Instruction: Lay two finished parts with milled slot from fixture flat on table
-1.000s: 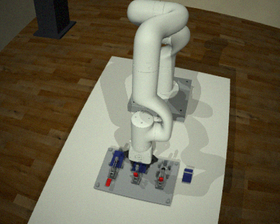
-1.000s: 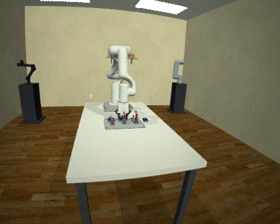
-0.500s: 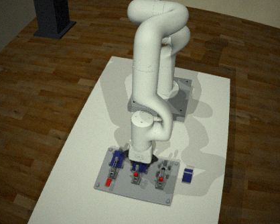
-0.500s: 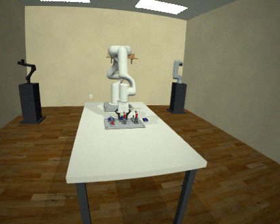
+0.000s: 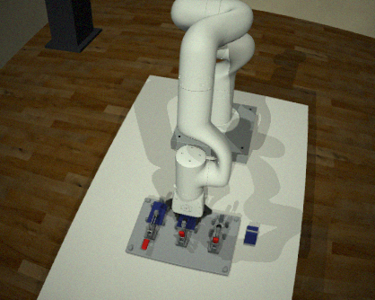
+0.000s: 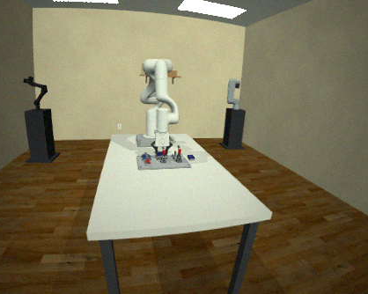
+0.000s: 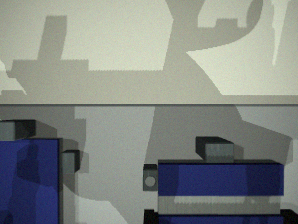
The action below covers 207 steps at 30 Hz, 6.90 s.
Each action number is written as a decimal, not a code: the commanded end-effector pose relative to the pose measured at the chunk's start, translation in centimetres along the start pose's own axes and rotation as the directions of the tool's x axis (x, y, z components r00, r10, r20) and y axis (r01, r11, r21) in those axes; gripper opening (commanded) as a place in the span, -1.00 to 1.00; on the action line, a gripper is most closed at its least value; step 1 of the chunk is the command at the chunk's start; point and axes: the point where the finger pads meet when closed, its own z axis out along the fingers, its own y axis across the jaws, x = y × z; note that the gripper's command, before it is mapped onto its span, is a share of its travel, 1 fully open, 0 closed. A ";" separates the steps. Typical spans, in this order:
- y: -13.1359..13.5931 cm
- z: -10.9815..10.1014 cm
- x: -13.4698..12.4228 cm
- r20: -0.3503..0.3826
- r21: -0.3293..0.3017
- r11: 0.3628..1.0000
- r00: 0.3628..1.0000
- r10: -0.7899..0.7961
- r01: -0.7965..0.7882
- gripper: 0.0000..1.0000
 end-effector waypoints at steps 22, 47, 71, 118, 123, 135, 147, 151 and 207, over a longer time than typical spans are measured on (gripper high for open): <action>0.0 -2.0 -0.1 0.002 0.000 1.000 1.000 0.000 0.000 -1.00; 0.0 -3.1 0.1 0.002 0.000 1.000 1.000 0.000 0.000 -1.00; 0.0 -5.6 0.7 0.002 0.000 1.000 1.000 0.000 0.000 -1.00; 3.0 -5.6 0.7 0.002 0.000 1.000 1.000 0.000 0.000 -1.00; 3.9 -5.6 0.7 0.002 0.000 1.000 1.000 0.000 0.000 -1.00; 8.8 -5.6 0.7 0.002 0.000 1.000 1.000 0.000 0.000 -1.00; 13.6 -5.6 0.7 0.002 0.000 1.000 1.000 0.000 0.000 -1.00; 15.5 -5.6 0.7 0.002 0.000 1.000 1.000 0.000 0.000 -1.00; 23.5 -5.6 0.7 0.002 0.000 1.000 1.000 0.000 0.000 -1.00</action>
